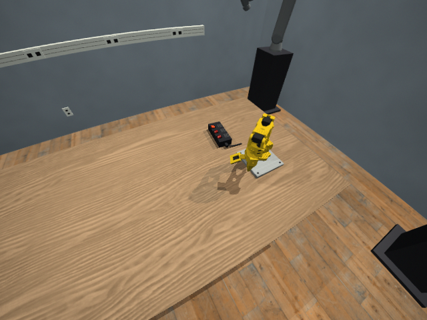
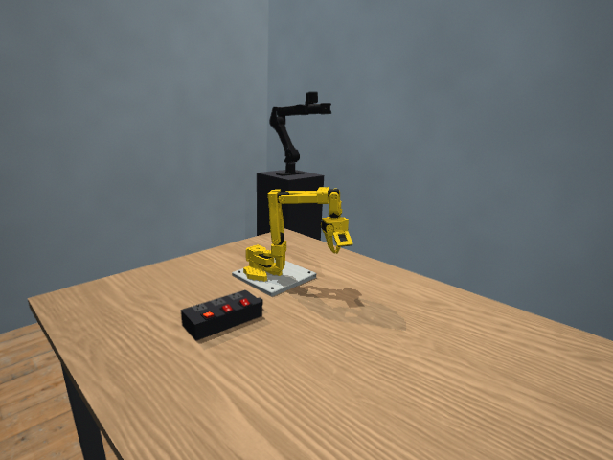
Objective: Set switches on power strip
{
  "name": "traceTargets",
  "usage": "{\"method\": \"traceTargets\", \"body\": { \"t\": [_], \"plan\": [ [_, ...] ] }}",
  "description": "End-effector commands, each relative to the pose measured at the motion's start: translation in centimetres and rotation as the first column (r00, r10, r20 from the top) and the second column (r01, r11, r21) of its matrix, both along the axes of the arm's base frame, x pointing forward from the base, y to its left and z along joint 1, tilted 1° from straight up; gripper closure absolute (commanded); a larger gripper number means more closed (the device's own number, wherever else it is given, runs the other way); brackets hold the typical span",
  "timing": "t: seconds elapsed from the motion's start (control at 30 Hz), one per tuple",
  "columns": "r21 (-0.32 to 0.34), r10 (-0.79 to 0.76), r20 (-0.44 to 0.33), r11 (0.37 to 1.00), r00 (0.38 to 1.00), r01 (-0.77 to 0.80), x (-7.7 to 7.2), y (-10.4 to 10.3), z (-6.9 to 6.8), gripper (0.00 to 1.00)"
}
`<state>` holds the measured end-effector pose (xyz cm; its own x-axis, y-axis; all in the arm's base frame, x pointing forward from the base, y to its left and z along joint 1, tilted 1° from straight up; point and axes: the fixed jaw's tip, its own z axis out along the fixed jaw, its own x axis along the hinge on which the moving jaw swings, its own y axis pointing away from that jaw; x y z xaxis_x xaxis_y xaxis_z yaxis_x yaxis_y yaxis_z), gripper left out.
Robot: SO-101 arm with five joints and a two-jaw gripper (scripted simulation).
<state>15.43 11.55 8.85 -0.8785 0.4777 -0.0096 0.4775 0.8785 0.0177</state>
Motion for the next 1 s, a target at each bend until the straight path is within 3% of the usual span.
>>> {"method": "traceTargets", "body": {
  "t": [0.0, 0.97],
  "plan": [
    [-0.008, -0.018, -0.012, 1.0, 1.0, 0.018, -0.48, -0.05, -0.03, 1.0],
    [-0.007, -0.052, -0.013, 0.999, 0.999, 0.052, -0.63, 0.11, 0.0, 1.0]
  ]
}}
